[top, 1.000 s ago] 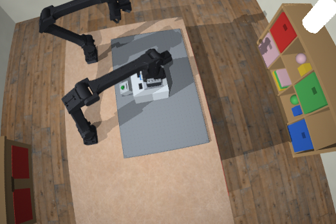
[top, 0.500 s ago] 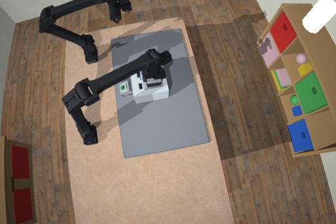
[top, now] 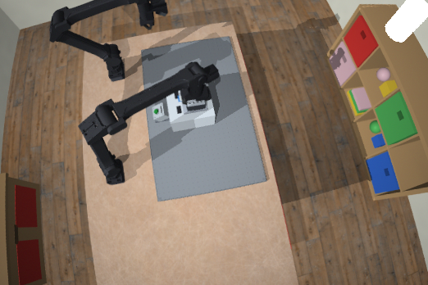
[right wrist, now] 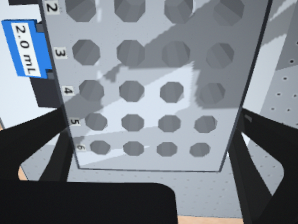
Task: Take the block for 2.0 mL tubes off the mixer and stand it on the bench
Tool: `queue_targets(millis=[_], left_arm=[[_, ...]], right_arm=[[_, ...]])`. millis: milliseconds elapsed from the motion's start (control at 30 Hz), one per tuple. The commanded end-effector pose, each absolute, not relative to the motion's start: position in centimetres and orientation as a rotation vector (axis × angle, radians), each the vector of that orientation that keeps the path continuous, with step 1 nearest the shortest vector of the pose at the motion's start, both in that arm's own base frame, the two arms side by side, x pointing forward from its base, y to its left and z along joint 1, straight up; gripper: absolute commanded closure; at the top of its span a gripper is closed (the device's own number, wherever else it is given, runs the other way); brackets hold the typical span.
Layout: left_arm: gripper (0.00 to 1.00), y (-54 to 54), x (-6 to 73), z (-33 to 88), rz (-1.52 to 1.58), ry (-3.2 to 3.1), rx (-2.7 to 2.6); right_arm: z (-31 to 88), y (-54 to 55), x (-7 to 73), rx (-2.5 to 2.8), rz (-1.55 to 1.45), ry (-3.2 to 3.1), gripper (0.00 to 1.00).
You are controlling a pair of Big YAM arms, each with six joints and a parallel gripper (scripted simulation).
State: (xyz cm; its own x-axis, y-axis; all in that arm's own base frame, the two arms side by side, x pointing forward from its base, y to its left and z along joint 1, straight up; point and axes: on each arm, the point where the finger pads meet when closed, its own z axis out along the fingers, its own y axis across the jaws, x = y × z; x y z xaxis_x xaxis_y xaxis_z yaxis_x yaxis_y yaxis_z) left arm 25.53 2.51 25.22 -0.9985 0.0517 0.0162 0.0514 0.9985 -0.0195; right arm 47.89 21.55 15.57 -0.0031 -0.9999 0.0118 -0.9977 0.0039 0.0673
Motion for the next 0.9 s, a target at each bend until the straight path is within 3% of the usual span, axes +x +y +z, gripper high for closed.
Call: queue_targets(millis=[0, 867], left_arm=[[1.0, 2.4, 27.0, 27.1, 0.02, -3.181, -0.104], [1.0, 2.5, 27.0, 27.1, 0.02, -3.181, -0.101]], right_arm=[[16.7, 22.0, 47.0, 2.189, -0.099, -2.157, 1.0], [18.0, 22.1, 48.6, 2.227, -0.084, -2.17, 1.0]])
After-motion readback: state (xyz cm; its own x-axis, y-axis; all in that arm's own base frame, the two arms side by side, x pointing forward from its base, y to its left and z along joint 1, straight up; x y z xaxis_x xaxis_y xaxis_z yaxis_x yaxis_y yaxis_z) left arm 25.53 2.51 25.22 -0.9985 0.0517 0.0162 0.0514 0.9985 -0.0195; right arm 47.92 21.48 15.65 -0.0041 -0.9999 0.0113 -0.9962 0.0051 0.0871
